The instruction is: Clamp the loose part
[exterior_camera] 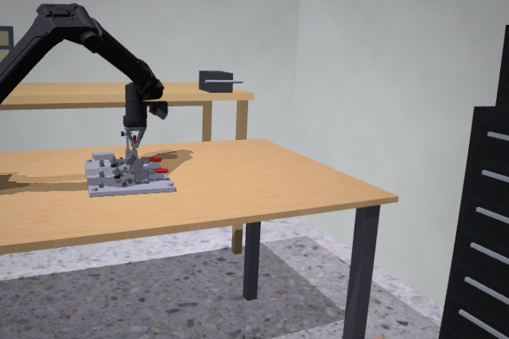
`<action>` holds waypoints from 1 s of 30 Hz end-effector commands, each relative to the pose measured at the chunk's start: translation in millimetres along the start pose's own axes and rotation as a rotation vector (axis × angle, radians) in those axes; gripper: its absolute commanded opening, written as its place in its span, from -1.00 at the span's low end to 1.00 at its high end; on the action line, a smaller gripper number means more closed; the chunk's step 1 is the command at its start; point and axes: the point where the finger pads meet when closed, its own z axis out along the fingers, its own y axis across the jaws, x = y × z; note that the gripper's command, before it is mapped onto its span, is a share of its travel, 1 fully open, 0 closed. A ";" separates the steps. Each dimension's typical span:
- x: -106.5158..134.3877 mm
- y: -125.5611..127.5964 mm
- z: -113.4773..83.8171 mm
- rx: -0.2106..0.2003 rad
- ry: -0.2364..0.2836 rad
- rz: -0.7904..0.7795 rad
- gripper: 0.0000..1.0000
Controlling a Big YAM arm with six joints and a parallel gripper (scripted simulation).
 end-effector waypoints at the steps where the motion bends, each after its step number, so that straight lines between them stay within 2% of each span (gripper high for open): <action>1: 11.8 2.2 -22.1 -0.007 -0.012 -0.024 -1.00; 7: 11.8 2.2 -22.1 -0.007 -0.012 -0.024 -1.00; 8: 11.8 2.2 -22.1 -0.007 -0.012 -0.024 -0.11; 11: 11.8 2.2 -22.1 -0.007 -0.012 -0.024 -0.11; 13: -0.6 11.0 -22.0 -0.011 -0.022 -0.018 -0.11; 16: 0.1 -4.9 -7.5 -0.004 0.010 0.005 -0.11; 20: 2.4 3.5 -16.8 -0.007 -0.009 -0.013 -0.11; 30: 2.3 3.4 -16.7 -0.007 -0.009 -0.013 -0.11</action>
